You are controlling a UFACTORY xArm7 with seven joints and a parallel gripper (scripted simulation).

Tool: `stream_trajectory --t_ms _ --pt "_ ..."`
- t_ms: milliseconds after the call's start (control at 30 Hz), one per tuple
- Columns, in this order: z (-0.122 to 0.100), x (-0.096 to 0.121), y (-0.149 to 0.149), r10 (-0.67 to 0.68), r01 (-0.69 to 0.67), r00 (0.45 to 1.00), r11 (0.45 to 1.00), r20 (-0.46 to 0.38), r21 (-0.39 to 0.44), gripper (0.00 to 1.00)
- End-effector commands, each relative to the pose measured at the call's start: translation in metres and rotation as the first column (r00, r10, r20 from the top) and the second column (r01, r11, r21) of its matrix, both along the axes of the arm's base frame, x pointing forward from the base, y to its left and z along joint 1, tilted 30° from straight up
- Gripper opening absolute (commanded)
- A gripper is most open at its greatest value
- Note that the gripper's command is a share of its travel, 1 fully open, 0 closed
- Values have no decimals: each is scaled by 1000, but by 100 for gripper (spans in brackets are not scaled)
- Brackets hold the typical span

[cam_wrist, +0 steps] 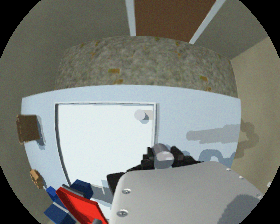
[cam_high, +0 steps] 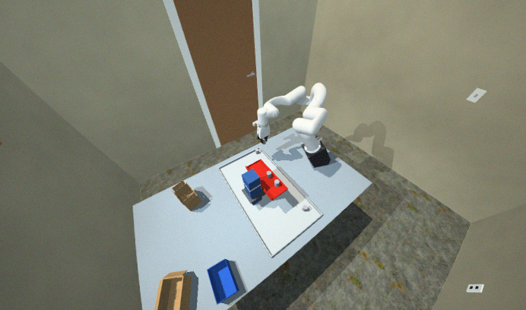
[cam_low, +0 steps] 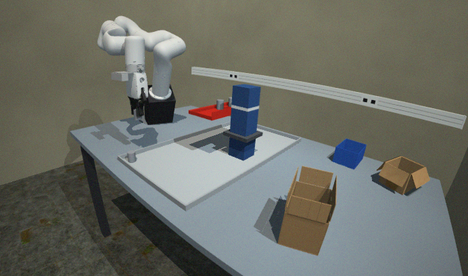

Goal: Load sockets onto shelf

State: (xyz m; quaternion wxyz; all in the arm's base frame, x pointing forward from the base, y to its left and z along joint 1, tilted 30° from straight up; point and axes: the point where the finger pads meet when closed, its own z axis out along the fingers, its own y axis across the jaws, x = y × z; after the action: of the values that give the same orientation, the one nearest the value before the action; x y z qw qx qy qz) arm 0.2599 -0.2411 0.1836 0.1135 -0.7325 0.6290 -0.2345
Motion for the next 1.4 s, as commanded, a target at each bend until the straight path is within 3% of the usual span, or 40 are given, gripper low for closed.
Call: stream_trajectory --t_ms 0,700,1367 --pt "17 -19 1 -1 1 1000 1000 1 0 0" --pt "61 -70 5 -1 1 1000 1000 1 0 0" --pt "67 -77 6 -1 1 1000 1000 1 0 0"
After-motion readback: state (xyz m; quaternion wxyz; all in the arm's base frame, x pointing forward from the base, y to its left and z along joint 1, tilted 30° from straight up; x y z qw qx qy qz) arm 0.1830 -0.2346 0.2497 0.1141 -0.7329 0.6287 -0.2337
